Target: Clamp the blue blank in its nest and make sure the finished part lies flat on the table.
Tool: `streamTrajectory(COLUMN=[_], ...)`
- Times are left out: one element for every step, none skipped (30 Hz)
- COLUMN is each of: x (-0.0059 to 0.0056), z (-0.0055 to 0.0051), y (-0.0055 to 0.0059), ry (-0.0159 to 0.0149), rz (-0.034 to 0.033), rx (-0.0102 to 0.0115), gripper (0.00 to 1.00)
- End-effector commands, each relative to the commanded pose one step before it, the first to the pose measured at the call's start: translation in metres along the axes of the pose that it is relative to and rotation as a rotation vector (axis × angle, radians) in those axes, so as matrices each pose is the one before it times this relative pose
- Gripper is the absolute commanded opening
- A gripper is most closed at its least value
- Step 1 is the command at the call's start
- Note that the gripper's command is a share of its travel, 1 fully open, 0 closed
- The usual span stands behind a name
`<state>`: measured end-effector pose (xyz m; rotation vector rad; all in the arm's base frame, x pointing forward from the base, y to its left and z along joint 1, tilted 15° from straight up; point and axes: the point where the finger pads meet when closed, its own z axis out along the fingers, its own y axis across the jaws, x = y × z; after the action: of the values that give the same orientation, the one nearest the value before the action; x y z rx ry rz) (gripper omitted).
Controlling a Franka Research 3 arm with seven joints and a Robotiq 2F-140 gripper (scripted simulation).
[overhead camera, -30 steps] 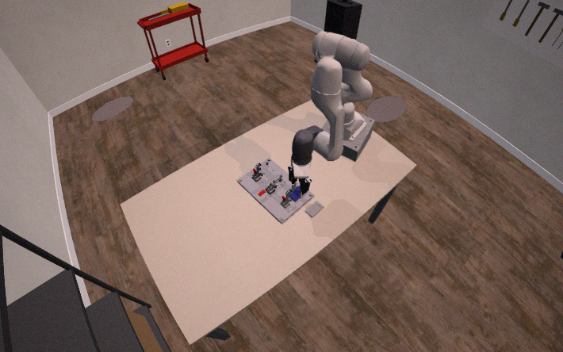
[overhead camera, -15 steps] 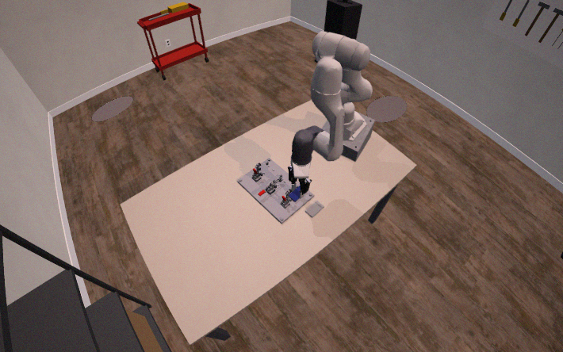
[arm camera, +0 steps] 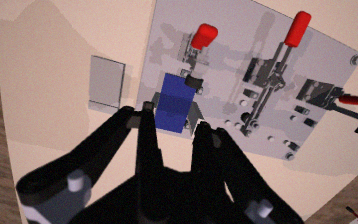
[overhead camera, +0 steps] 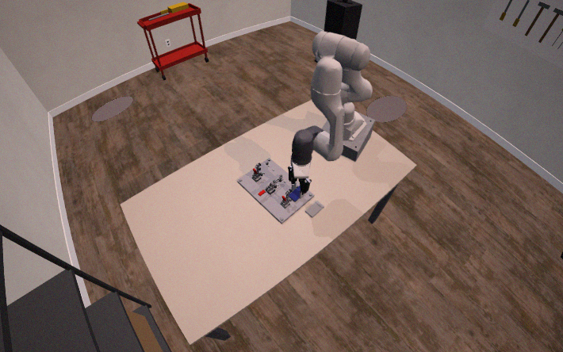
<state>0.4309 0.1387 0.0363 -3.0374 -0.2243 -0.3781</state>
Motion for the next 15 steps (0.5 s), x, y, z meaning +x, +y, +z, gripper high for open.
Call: streamTrajectory(x=[0.00065, -0.0001, -0.00012, -0.00013, -0.00014, -0.00014, -0.00013, -0.00012, -0.0001, -0.00008, 0.0, 0.0, -0.00005, -0.00003, -0.00001], z=[0.00008, 0.00003, 0.00003, 0.00004, 0.00004, 0.00004, 0.00004, 0.00003, 0.00003, 0.00002, 0.0, 0.0, 0.00002, 0.00001, 0.0], y=[0.00117, 0.0001, 0.00012, 0.00013, 0.00014, 0.00014, 0.00013, 0.00012, 0.0001, 0.00008, 0.0, 0.0, 0.00006, 0.00003, 0.00001], ry=[0.00044, 0.0, 0.0, 0.0, 0.0, 0.0, 0.0, 0.0, 0.0, 0.0, 0.0, 0.0, 0.0, 0.0, 0.0], rz=[0.00665, 0.0, 0.0, 0.0, 0.0, 0.0, 0.0, 0.0, 0.0, 0.0, 0.0, 0.0, 0.0, 0.0, 0.0], rx=[-0.00075, 0.0, 0.0, 0.0, 0.0, 0.0, 0.0, 0.0, 0.0, 0.0, 0.0, 0.0, 0.0, 0.0, 0.0], gripper=[0.0, 0.0, 0.0, 0.0, 0.0, 0.0, 0.0, 0.0, 0.0, 0.0, 0.0, 0.0, 0.0, 0.0, 0.0])
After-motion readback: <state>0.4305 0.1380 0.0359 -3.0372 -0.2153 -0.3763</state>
